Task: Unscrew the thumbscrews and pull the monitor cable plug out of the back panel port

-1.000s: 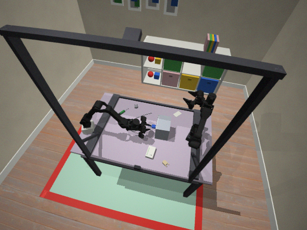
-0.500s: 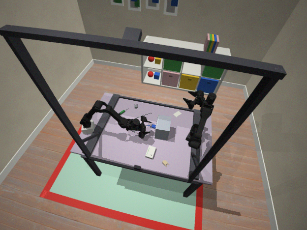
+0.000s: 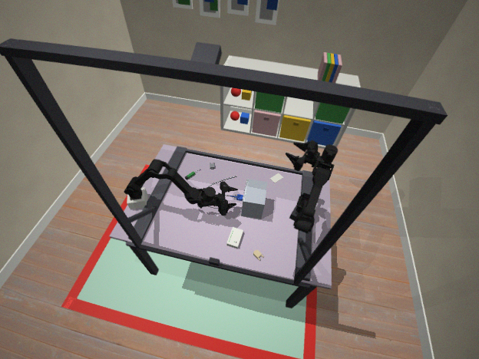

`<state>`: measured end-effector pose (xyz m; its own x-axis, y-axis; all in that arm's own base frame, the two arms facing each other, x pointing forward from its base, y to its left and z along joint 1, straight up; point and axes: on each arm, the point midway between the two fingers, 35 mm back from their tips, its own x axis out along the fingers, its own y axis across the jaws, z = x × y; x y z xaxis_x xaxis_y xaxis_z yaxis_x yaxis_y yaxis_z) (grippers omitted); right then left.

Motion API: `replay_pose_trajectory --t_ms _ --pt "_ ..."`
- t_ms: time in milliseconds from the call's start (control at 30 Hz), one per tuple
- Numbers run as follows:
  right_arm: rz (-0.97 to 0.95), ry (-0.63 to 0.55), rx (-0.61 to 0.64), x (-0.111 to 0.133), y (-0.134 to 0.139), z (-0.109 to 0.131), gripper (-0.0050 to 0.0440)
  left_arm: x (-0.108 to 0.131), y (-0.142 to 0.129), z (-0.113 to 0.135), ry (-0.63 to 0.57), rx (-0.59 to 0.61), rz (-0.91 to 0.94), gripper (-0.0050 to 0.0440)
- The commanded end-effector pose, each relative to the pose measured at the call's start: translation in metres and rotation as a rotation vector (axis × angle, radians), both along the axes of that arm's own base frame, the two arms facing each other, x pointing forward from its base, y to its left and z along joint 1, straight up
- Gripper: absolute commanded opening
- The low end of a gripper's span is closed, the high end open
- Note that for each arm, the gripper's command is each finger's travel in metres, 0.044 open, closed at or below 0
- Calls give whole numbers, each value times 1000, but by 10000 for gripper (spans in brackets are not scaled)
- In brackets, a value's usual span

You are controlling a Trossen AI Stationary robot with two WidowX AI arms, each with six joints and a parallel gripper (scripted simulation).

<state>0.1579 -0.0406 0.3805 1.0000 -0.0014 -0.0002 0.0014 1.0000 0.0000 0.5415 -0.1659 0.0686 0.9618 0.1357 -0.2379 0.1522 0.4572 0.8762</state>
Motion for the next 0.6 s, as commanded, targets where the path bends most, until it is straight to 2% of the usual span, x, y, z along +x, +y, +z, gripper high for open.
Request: replay_pose_trajectory --t_ms 0,133,300,367,433,567 --pt "1 -1 -6 0 1 3 440 -3 -4 -7 -54 171 8 440" --pt "1 -1 -6 0 1 3 440 -7 -4 -8 -104 289 31 440" --pt "1 -1 -6 0 1 3 440 -8 -4 -9 -109 305 35 440" --pt "1 -1 -6 0 1 3 440 -8 -4 -9 -109 305 35 392" --pt "1 -1 -6 0 1 3 440 -8 -4 -9 -109 305 35 392" --pt "1 -1 -6 0 1 3 440 -8 -4 -9 -109 305 35 296"
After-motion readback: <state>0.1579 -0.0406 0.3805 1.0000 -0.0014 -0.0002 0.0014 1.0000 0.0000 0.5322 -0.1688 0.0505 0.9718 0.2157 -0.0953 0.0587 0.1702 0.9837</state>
